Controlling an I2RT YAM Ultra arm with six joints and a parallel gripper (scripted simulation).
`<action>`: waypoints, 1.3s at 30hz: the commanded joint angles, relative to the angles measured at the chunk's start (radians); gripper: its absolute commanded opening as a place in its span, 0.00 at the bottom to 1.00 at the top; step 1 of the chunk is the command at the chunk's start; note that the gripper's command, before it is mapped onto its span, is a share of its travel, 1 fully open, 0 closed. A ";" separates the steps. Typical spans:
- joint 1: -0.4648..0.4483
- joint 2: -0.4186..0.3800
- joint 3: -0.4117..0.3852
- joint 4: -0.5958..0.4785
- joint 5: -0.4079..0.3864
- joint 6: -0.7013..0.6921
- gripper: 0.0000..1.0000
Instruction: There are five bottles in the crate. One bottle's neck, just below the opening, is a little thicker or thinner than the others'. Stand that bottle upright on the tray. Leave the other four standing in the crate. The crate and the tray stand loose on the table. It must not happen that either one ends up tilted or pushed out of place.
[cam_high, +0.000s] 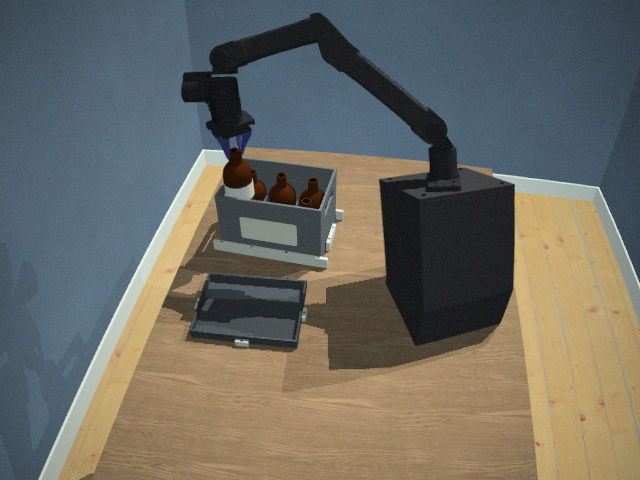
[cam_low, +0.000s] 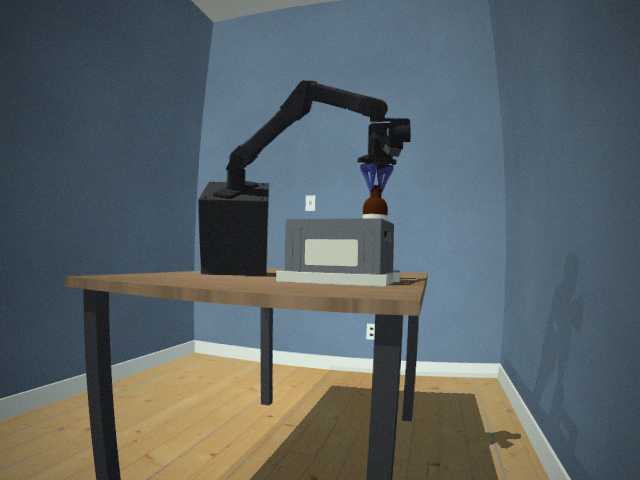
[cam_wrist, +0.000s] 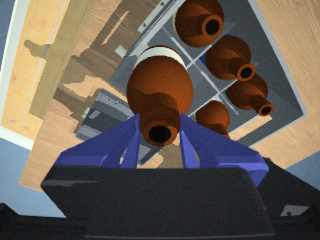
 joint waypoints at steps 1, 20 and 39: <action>0.033 -0.046 0.040 -0.017 0.011 0.007 0.00; 0.034 -0.047 0.043 -0.021 0.011 0.009 0.00; 0.048 -0.046 0.098 -0.081 0.013 0.023 0.00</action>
